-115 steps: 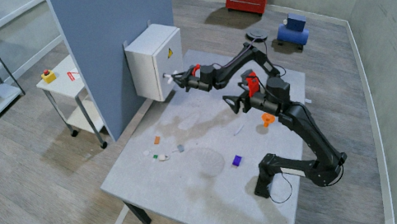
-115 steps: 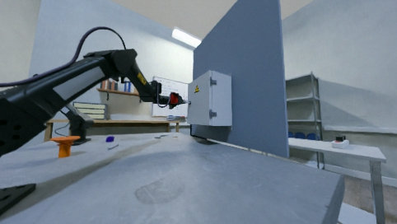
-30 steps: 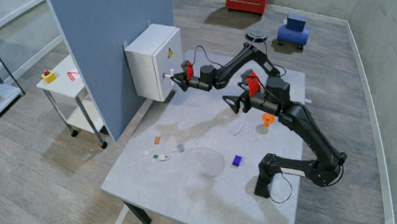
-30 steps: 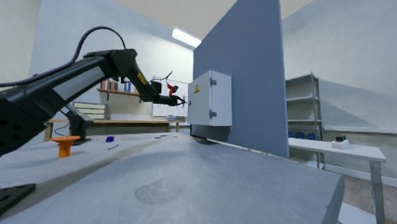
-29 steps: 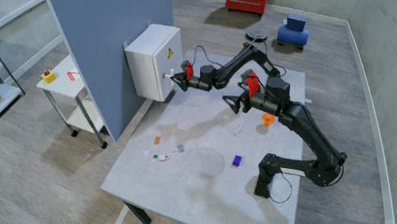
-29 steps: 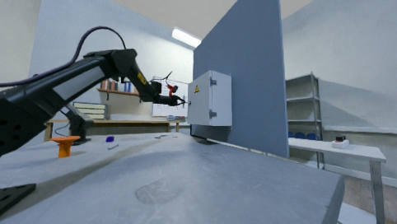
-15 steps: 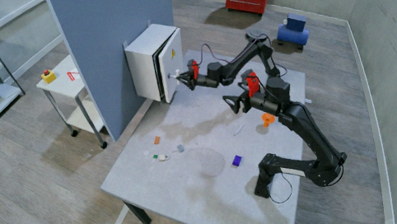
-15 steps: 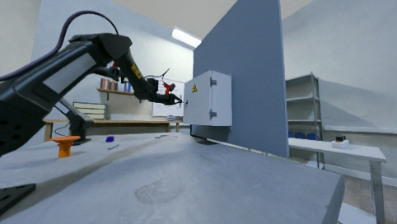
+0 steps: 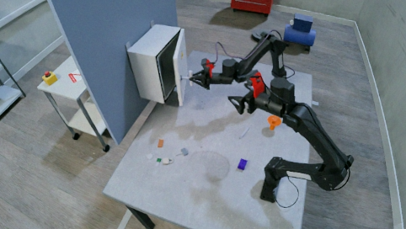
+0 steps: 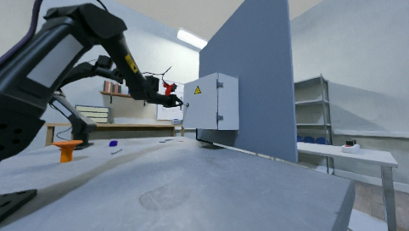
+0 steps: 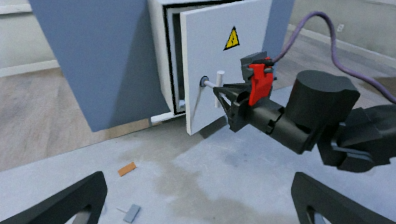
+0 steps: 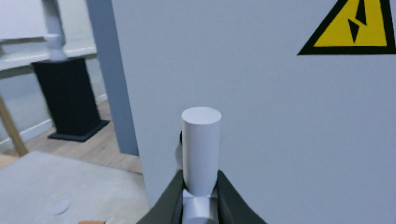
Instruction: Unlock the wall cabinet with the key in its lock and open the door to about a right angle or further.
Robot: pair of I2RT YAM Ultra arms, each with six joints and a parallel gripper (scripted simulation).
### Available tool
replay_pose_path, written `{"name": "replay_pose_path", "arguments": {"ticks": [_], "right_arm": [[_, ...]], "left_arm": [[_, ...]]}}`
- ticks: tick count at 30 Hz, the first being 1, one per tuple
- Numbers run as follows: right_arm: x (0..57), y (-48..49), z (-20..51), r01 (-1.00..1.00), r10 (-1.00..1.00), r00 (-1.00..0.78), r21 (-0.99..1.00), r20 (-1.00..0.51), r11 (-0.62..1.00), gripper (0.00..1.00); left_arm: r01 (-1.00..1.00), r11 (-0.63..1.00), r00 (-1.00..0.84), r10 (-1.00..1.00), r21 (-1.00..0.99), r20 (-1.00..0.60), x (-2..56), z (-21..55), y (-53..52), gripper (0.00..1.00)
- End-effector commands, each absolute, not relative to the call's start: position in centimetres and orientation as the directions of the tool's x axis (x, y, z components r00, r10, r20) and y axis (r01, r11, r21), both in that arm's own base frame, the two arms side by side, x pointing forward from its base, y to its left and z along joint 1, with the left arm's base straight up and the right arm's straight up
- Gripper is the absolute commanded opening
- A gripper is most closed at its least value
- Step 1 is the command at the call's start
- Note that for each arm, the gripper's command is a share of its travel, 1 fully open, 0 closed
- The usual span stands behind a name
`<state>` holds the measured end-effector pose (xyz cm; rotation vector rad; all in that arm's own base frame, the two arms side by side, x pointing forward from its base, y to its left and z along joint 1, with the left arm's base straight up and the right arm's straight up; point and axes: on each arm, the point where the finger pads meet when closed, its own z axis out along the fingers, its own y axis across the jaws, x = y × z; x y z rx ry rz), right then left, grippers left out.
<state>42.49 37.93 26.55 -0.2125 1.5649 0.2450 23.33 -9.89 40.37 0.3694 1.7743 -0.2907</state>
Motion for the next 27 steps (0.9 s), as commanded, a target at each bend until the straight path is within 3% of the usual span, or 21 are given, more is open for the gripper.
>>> {"name": "replay_pose_path", "arguments": {"ticks": [1,24,26,27], "right_arm": [[41.2,37.0,28.2,-0.345,0.032,0.015,0.025,-0.999,0.938,0.09],[37.2,33.9,27.4,-0.553,0.009,0.005,0.005,-1.000,0.833,0.09],[37.4,34.2,27.2,-0.549,0.012,-0.002,0.011,-1.000,0.835,0.32],[37.4,34.2,27.2,-0.549,0.012,-0.002,0.011,-1.000,0.835,0.32]], "left_arm": [[0.443,0.897,-0.167,0.088,0.005,-0.982,22.6,42.7,-10.7,1.00],[0.554,0.832,-0.175,0.123,0.005,-0.977,21.6,43.8,-13.2,1.00],[0.560,0.828,-0.176,0.126,0.005,-0.976,21.6,43.9,-13.4,1.00],[0.560,0.828,-0.176,0.126,0.005,-0.976,21.6,43.9,-13.4,1.00]]}}
